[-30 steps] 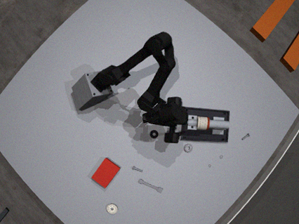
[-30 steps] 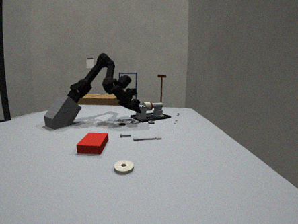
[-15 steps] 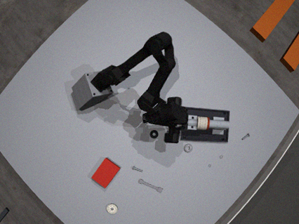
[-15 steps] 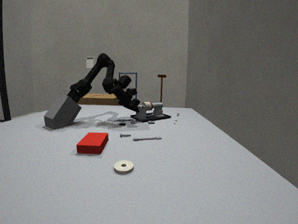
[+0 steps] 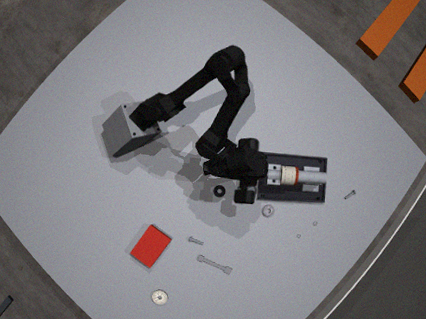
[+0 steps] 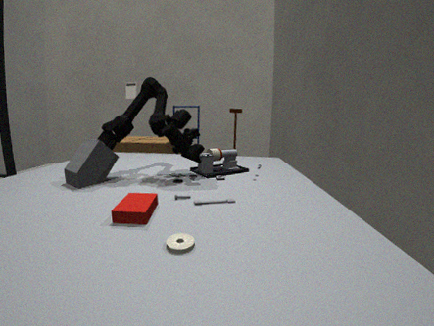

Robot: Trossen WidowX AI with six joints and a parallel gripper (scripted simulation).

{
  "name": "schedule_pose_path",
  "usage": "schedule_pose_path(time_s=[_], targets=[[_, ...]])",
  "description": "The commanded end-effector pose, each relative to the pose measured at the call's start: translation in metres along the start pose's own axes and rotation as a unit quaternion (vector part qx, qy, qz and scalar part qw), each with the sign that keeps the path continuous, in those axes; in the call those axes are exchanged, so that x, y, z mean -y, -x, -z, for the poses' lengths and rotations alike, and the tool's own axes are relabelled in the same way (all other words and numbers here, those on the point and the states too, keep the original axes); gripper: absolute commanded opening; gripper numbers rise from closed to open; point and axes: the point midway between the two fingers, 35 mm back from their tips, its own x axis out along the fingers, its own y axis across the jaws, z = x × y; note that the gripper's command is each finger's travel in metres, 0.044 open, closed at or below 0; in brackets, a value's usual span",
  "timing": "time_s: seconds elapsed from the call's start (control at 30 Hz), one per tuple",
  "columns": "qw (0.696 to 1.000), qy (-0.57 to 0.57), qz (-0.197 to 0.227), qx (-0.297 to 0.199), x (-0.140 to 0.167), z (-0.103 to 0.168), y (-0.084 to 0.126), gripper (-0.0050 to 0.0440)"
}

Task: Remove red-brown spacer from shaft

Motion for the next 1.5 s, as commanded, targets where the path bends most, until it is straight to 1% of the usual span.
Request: schedule_pose_path(time_s=[0.0, 0.17, 0.3, 0.63, 0.83, 1.47], targets=[[1.0, 0.007, -0.001, 0.007, -0.001, -0.006, 0.0, 0.0037], [1.0, 0.006, 0.0, 0.006, -0.001, -0.005, 0.001, 0.0], [1.0, 0.003, 0.001, 0.004, 0.0, 0.001, 0.004, -0.0002], [1.0, 0.005, 0.0, 0.005, 0.0, 0.005, 0.008, -0.0005], [1.0, 0.005, 0.0, 0.004, 0.0, 0.009, 0.012, -0.005], [1.0, 0.006, 0.0, 0.005, 0.0, 0.013, 0.016, -0.005]])
